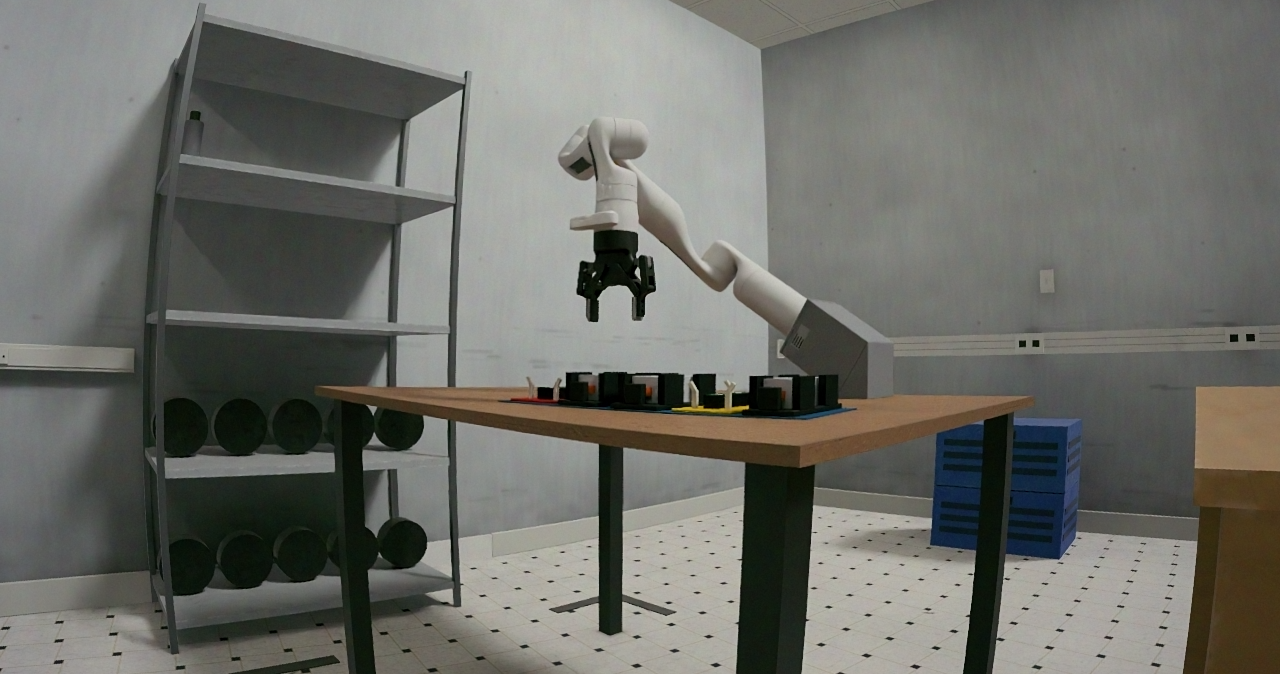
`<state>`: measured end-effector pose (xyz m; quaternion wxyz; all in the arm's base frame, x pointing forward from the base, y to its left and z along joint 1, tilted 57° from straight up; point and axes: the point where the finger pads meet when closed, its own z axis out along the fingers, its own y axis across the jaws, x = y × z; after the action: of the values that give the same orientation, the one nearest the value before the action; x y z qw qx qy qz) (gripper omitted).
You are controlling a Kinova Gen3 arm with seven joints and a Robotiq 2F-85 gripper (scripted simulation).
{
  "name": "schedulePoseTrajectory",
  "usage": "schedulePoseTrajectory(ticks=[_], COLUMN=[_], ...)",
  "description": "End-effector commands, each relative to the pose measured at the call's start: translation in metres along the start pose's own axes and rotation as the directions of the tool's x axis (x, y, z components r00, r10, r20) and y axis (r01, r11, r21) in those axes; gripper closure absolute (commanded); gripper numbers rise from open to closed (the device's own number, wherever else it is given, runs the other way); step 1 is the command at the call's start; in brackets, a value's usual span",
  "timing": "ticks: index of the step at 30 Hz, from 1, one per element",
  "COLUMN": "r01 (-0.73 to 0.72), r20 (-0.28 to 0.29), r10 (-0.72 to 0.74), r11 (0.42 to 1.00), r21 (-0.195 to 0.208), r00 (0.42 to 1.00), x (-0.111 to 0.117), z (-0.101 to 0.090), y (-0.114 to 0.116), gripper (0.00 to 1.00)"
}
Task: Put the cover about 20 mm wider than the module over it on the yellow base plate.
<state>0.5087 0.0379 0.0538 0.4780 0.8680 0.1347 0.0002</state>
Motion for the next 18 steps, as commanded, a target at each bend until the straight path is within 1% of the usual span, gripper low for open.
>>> schedulePoseTrajectory(ticks=[1,18], r01=[0.000,0.000], r20=[-0.002,-0.002], r10=[0.000,0.000], r11=[1.000,1.000], r21=[0.001,0.001], r00=[1.000,1.000], x=[0.0004,0.0004], z=[0.0017,0.0071], y=[-0.0003,-0.0002], gripper=[0.00,0.00])
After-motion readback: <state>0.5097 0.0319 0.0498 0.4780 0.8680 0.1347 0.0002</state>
